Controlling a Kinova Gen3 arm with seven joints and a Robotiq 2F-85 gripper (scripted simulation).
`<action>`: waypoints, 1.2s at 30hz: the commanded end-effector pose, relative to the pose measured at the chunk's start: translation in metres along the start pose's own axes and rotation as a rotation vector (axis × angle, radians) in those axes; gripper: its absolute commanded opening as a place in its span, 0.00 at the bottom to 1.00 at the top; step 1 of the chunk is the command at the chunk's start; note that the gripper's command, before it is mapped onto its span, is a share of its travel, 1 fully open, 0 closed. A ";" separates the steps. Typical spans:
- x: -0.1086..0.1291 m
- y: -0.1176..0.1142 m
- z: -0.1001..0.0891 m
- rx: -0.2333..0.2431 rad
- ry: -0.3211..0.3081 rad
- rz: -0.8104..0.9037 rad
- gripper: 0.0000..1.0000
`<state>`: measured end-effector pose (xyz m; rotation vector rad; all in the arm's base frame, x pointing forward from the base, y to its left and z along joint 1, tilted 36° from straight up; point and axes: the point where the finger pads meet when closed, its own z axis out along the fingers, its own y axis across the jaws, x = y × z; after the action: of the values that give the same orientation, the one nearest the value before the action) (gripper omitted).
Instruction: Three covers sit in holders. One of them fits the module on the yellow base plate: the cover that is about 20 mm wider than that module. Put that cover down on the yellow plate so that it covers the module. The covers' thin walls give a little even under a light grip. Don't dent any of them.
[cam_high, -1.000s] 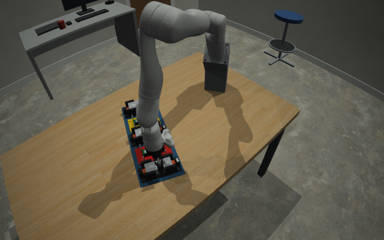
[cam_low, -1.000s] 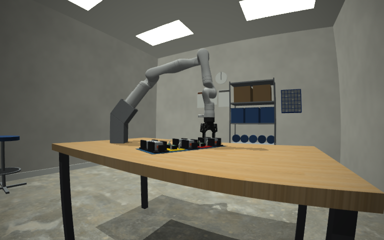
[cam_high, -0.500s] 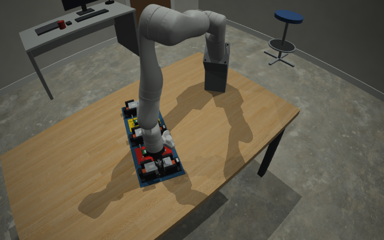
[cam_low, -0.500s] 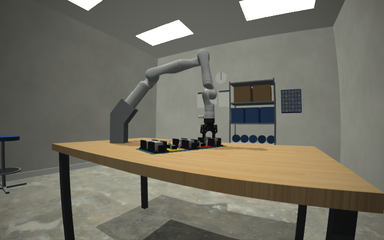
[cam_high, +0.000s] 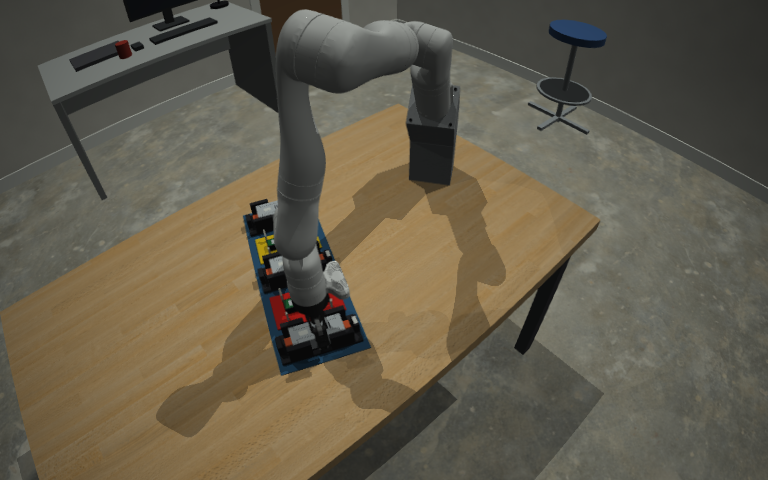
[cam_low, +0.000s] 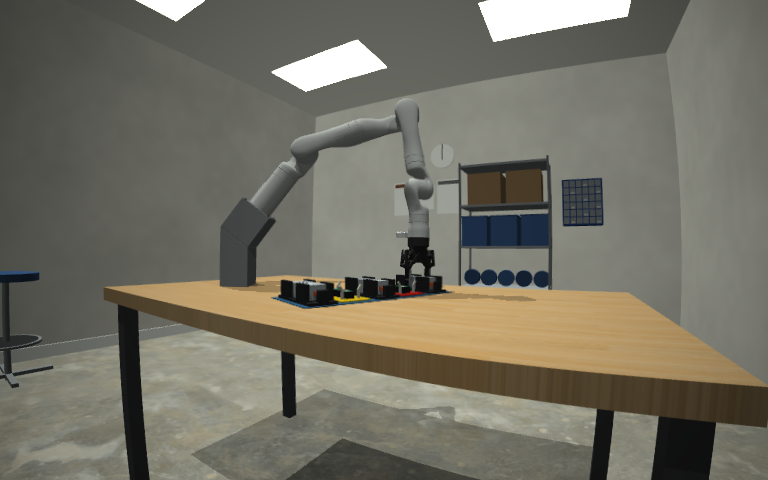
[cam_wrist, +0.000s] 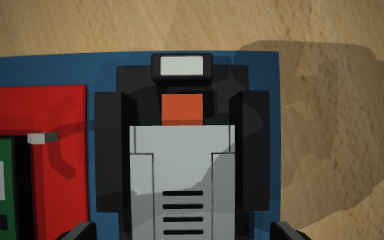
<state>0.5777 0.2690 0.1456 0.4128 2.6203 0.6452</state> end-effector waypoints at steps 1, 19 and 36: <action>-0.004 0.001 0.000 -0.002 -0.008 -0.010 1.00; -0.004 0.001 0.010 -0.002 -0.008 -0.010 1.00; -0.005 0.001 0.011 -0.002 -0.008 -0.010 1.00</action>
<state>0.5837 0.2729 0.1378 0.4150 2.6184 0.6464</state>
